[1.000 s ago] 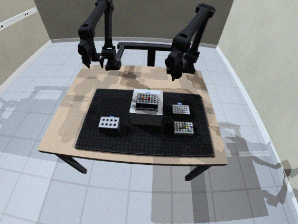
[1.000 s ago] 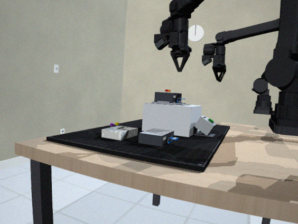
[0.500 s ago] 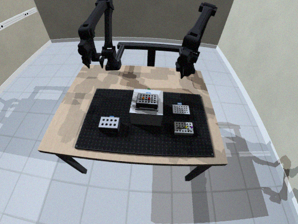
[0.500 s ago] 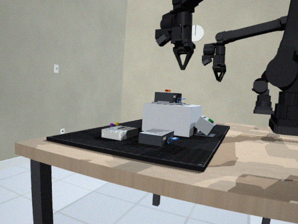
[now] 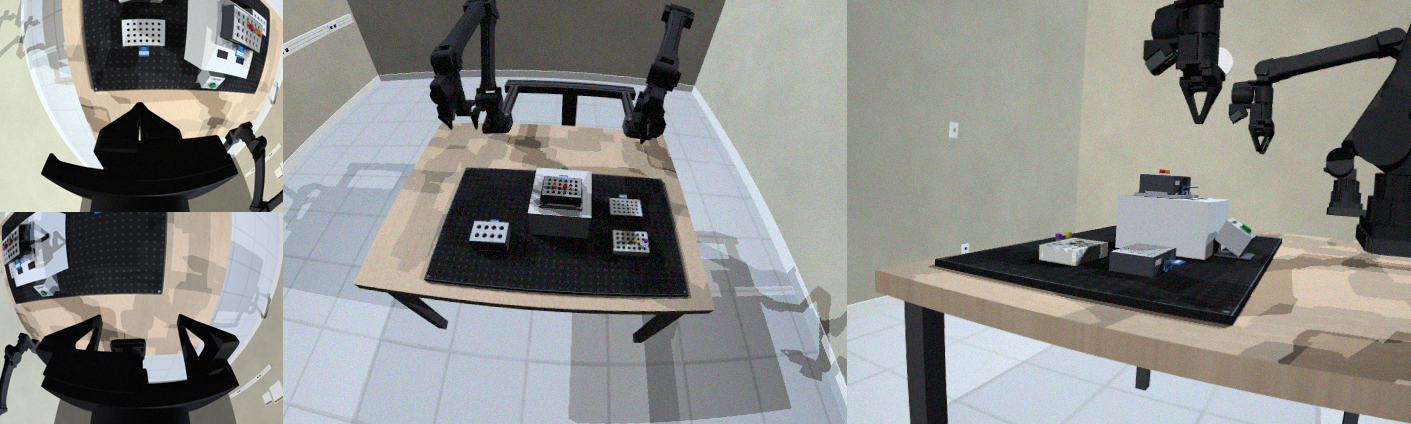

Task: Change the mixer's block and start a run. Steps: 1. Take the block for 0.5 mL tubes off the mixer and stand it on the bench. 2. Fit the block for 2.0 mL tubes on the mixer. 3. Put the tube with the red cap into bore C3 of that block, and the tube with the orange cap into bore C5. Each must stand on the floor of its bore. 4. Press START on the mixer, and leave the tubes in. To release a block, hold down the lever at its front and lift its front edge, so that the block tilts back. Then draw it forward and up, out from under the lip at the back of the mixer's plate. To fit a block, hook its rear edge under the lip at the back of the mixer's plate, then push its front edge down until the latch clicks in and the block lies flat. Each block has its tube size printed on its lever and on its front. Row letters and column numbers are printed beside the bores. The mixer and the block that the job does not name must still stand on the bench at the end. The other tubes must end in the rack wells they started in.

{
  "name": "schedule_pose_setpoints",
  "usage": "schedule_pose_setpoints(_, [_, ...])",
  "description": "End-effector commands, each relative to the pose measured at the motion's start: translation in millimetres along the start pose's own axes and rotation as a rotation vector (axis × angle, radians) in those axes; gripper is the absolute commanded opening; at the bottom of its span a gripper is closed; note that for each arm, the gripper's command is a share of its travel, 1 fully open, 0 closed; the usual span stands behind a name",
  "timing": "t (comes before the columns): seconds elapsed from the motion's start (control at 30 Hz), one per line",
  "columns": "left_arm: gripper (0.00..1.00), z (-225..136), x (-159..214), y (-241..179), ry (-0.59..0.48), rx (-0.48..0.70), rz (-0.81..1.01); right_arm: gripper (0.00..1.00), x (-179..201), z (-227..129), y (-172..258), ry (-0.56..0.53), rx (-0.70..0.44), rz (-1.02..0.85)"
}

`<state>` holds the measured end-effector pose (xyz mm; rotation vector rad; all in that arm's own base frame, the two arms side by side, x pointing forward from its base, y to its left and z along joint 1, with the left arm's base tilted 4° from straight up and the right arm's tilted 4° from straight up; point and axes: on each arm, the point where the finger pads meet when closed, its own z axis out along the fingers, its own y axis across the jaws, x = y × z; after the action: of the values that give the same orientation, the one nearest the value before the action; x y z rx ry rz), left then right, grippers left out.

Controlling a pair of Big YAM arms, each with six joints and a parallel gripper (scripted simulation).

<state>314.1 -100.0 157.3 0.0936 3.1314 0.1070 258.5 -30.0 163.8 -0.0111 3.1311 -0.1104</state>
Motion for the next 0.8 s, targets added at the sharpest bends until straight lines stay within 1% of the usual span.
schedule_pose_setpoints(0.0, [0.0, -4.8, 7.4, 27.3, -0.01, -0.006, -0.007, 1.0, -18.3, -18.4, 0.5, -0.061, 0.005, -0.007])
schedule_pose_setpoints(0.17, [0.0, -18.7, 13.7, 45.3, -0.05, 0.01, 0.007, 1.0, -12.1, -10.6, 1.5, -0.041, 0.004, -0.009])
schedule_pose_setpoints(0.27, [0.0, -10.9, 25.3, 56.5, -0.025, 0.008, 0.013, 1.0, -8.3, -6.0, 2.1, -0.029, 0.003, -0.01])
schedule_pose_setpoints(0.37, [0.0, -6.0, 25.8, 56.8, -0.013, 0.005, 0.011, 1.0, -7.0, -4.5, 2.3, -0.025, 0.002, -0.01])
schedule_pose_setpoints(0.53, [0.0, -4.7, 41.7, 86.3, -0.011, -0.007, 0.001, 1.0, -2.8, 0.4, 3.0, -0.012, 0.001, -0.011])
schedule_pose_setpoints(0.67, [0.0, -15.4, 48.5, 103.7, -0.043, -0.003, 0.009, 1.0, -7.7, -5.1, 2.4, -0.027, 0.002, -0.011])
schedule_pose_setpoints(0.77, [0.0, -15.3, 55.0, 115.8, -0.043, -0.002, 0.019, 1.0, -11.6, -9.6, 1.8, -0.039, 0.003, -0.01])
